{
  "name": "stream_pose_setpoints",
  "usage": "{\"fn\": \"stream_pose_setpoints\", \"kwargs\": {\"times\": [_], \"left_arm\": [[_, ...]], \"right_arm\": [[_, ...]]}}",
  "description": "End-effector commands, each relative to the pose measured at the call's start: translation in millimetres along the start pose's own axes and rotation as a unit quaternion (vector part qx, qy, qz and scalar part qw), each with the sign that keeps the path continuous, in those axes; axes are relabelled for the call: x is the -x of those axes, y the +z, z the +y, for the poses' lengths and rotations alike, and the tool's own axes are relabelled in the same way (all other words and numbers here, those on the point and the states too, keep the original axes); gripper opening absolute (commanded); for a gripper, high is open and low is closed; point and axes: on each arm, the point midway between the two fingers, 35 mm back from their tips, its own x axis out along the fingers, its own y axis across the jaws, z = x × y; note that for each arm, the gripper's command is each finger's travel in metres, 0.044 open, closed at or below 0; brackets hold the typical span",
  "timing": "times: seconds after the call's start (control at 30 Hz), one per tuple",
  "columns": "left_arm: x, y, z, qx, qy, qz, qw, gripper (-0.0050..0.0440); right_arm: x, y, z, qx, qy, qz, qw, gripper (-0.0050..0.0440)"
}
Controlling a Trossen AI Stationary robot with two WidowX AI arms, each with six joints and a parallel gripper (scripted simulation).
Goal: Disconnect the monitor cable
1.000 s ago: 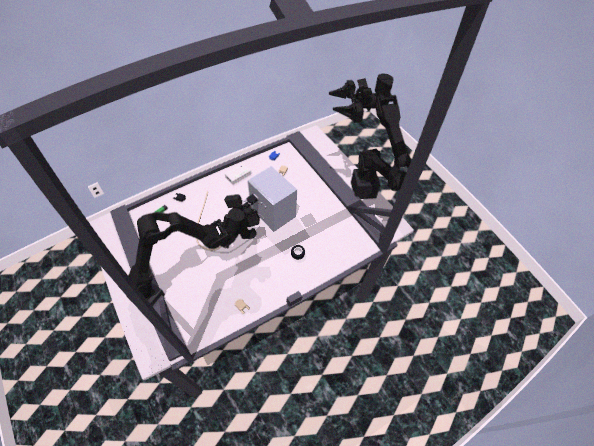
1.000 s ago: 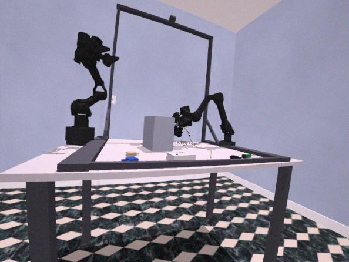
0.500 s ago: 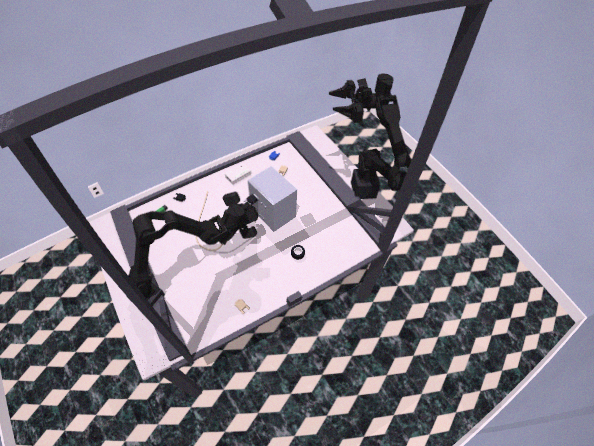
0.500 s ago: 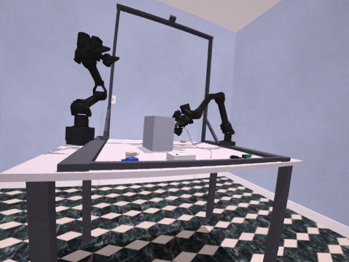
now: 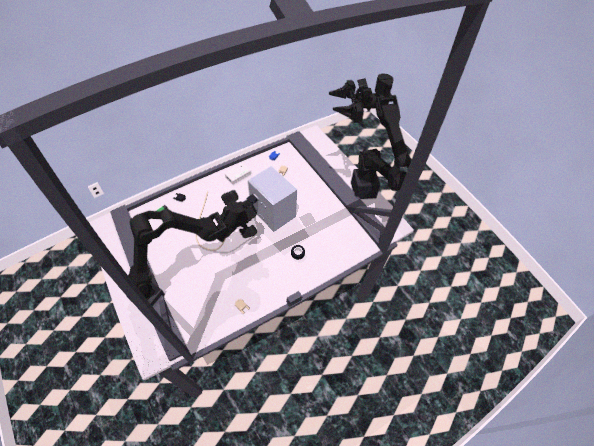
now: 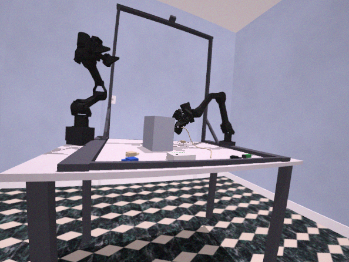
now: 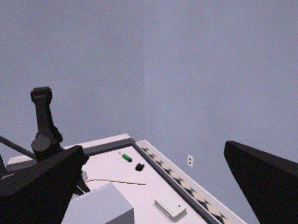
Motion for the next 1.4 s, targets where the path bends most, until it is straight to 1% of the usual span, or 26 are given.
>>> {"fn": "stream_pose_setpoints", "kwargs": {"times": [0.0,0.3,0.37,0.5,0.53,0.93,1.07,1.17,1.37], "left_arm": [[3,8,8,0.011,0.006,-0.009,1.0,0.012],[3,8,8,0.011,0.006,-0.009,1.0,0.0336],[3,8,8,0.011,0.006,-0.009,1.0,0.0336],[3,8,8,0.011,0.006,-0.009,1.0,0.0432],[3,8,8,0.011,0.006,-0.009,1.0,0.044],[2,8,8,0.001,0.013,-0.011,1.0,0.044],[-2,11,5,-0.065,0.057,-0.022,0.996,0.044],[-4,7,-2,-0.143,0.099,-0.016,0.985,0.044],[0,6,-3,-0.211,0.163,-0.01,0.964,0.044]], "right_arm": [[0,3,1,0.002,0.001,-0.001,1.0,0.044],[0,3,1,0.002,0.001,-0.001,1.0,0.044],[0,3,1,0.002,0.001,-0.001,1.0,0.044],[0,3,1,0.002,0.001,-0.001,1.0,0.044],[0,3,1,0.002,0.001,-0.001,1.0,0.044],[0,3,1,0.002,0.001,-0.001,1.0,0.044],[0,3,1,0.002,0.001,-0.001,1.0,0.044],[0,3,1,0.002,0.001,-0.001,1.0,0.044],[0,3,1,0.002,0.001,-0.001,1.0,0.044]]}}
